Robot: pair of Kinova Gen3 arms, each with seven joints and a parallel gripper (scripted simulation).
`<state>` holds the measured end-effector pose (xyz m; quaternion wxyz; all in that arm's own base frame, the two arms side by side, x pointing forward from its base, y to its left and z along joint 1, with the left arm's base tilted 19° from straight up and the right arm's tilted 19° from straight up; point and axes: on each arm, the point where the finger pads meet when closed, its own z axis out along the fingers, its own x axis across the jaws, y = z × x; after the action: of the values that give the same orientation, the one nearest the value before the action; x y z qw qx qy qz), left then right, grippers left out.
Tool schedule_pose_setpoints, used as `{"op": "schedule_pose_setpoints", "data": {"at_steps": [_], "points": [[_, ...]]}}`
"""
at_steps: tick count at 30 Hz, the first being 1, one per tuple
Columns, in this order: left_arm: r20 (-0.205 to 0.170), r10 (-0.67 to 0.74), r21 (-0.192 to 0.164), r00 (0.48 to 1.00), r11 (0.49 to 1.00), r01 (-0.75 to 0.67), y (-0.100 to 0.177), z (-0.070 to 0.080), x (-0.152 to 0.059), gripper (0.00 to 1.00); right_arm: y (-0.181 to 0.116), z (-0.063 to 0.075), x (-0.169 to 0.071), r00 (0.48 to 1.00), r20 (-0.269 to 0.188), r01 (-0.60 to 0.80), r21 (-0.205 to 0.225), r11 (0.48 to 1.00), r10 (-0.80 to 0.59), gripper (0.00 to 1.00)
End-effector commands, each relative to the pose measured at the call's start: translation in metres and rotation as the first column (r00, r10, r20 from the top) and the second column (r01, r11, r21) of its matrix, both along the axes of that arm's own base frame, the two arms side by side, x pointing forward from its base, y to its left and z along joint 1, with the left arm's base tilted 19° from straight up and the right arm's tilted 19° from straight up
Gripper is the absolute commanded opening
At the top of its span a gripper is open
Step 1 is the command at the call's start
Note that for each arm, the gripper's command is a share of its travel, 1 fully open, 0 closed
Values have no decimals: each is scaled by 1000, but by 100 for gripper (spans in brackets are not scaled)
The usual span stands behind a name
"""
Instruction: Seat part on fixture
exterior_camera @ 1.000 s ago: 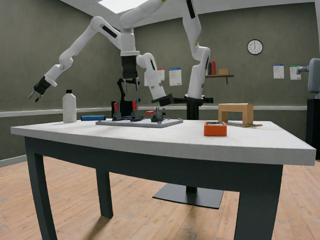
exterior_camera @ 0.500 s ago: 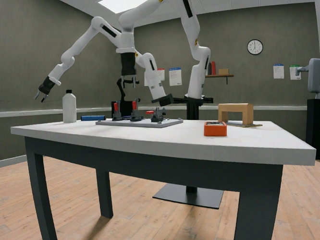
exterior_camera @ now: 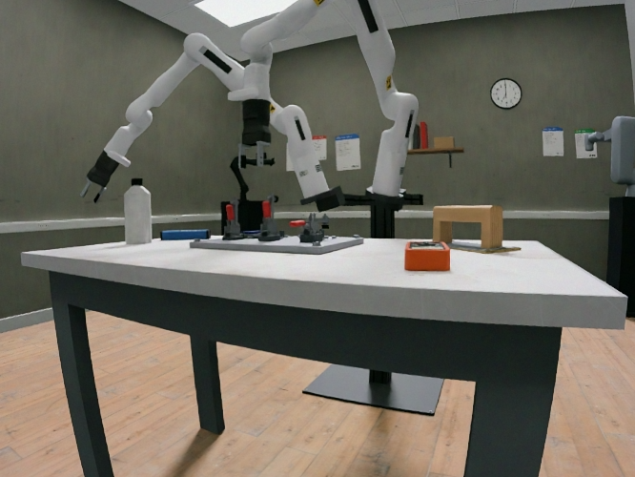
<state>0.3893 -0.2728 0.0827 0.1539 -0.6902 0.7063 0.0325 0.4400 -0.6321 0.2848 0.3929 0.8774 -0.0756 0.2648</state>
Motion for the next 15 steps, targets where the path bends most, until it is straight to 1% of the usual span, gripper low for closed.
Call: {"op": "schedule_pose_setpoints", "data": {"at_steps": [1,8,9,10,12,14,15], "points": [[12,-43,1,999,999,43,-4,2,0,100,3,-1,-17,999,-28,-21,21,1000,21,100],[12,-44,2,999,999,44,-4,2,0,100,3,-1,-17,999,-28,-21,21,1000,21,100],[12,-44,2,999,999,44,-4,2,0,100,3,-2,-20,999,-31,-21,24,999,22,100],[13,-45,2,999,999,45,-4,1,0,100,3,-3,-34,999,-48,-24,42,999,26,100],[13,-45,2,999,999,45,-4,1,0,100,3,-3,-38,998,-53,-25,47,999,27,100],[13,-45,2,999,999,45,-4,1,0,100,4,-4,-50,997,-66,-27,62,998,31,100],[13,-45,2,999,999,45,-4,1,0,100,4,-4,-50,997,-66,-27,62,998,31,100]]}}
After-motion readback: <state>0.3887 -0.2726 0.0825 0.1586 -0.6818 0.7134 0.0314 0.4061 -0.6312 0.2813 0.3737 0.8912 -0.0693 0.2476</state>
